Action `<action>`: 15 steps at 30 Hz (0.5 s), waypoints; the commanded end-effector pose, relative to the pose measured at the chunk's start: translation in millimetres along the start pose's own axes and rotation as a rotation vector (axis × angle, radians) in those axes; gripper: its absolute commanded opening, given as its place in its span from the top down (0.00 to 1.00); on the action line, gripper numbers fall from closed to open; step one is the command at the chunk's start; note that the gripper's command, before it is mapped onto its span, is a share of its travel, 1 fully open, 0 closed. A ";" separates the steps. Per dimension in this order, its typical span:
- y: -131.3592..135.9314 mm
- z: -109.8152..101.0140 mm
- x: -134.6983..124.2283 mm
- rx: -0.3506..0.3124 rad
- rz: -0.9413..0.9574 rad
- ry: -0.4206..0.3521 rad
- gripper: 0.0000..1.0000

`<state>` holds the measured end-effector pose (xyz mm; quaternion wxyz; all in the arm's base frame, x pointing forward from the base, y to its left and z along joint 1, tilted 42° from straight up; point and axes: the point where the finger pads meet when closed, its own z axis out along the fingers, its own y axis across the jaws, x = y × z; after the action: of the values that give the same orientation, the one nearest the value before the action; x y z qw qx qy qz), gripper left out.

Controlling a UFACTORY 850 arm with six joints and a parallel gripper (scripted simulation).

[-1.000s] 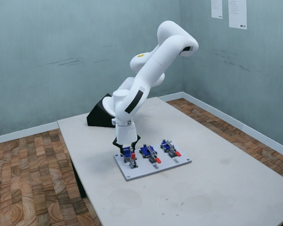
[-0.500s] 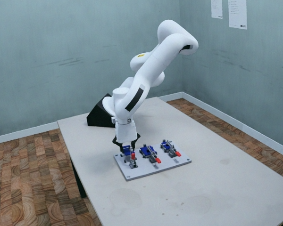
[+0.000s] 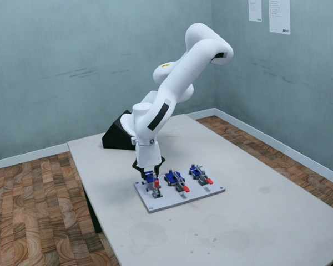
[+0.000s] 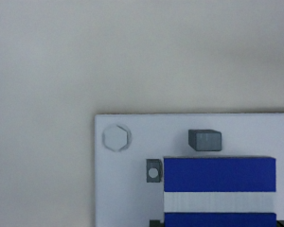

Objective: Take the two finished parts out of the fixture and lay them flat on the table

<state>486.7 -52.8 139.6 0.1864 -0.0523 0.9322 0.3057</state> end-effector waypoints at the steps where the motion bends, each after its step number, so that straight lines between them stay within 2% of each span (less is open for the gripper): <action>1: -0.3 -2.2 -0.3 0.001 -0.001 -0.001 1.00; 15: -0.3 -23.5 4.7 0.001 -0.001 -0.001 1.00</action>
<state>476.5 -64.3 152.3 0.1867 -0.0523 0.9322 0.3055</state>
